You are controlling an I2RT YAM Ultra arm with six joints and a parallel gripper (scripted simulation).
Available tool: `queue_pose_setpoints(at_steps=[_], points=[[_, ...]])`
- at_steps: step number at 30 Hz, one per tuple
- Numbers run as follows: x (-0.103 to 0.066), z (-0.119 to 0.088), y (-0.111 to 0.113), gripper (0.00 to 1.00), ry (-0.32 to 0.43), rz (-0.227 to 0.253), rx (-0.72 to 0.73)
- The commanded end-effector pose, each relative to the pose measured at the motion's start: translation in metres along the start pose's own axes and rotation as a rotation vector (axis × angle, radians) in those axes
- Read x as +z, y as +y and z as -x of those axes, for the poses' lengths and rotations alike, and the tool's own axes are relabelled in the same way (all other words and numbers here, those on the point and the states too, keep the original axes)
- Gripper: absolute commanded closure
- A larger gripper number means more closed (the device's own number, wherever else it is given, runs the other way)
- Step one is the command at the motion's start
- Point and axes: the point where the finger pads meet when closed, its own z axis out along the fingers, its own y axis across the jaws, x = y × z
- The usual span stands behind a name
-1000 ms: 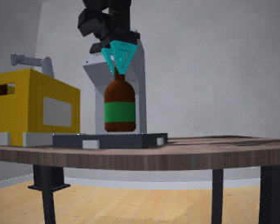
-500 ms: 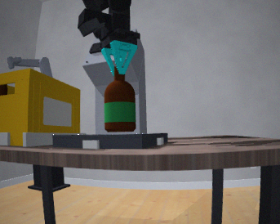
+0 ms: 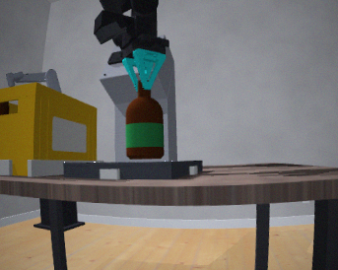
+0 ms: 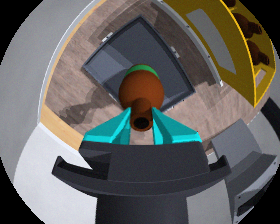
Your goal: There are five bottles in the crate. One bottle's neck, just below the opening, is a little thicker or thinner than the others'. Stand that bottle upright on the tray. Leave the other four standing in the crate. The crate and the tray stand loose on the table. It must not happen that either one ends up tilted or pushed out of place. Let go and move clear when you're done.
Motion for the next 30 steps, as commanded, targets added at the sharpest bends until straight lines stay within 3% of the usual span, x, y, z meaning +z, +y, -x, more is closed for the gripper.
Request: queue_pose_setpoints(at_steps=[1,30], points=[[-0.0092,0.0138,0.0161,1.0,-0.024,0.042,0.019],[-0.0024,0.0152,0.0135,1.0,-0.022,0.042,0.016]])
